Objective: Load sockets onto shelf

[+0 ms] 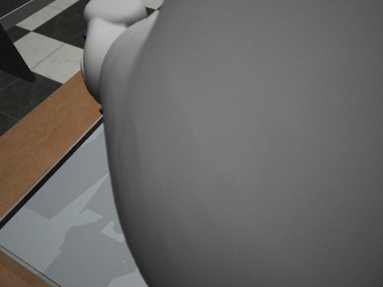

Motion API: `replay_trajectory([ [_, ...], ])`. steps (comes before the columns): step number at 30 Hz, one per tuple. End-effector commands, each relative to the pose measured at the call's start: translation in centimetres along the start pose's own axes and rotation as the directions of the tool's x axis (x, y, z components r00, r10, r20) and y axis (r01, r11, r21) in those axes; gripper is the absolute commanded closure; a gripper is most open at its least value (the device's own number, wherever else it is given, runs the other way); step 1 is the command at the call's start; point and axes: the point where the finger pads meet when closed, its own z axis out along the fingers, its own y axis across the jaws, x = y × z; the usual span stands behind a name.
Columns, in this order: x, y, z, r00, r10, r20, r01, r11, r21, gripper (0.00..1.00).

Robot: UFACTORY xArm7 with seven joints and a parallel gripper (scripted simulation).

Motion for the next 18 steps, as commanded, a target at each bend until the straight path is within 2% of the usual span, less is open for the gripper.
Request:
replay_trajectory([
  [1,0.03,-0.12,0.08,1.0,0.0,-0.001,0.0,1.0,0.003,0.39],
  [4,0.03,-0.12,0.08,1.0,0.0,-0.001,0.0,1.0,0.003,0.39],
  [5,0.03,-0.12,0.08,1.0,0.0,-0.001,0.0,1.0,0.003,1.0],
  [18,0.03,-0.12,0.08,1.0,0.0,-0.001,0.0,1.0,0.003,1.0],
])
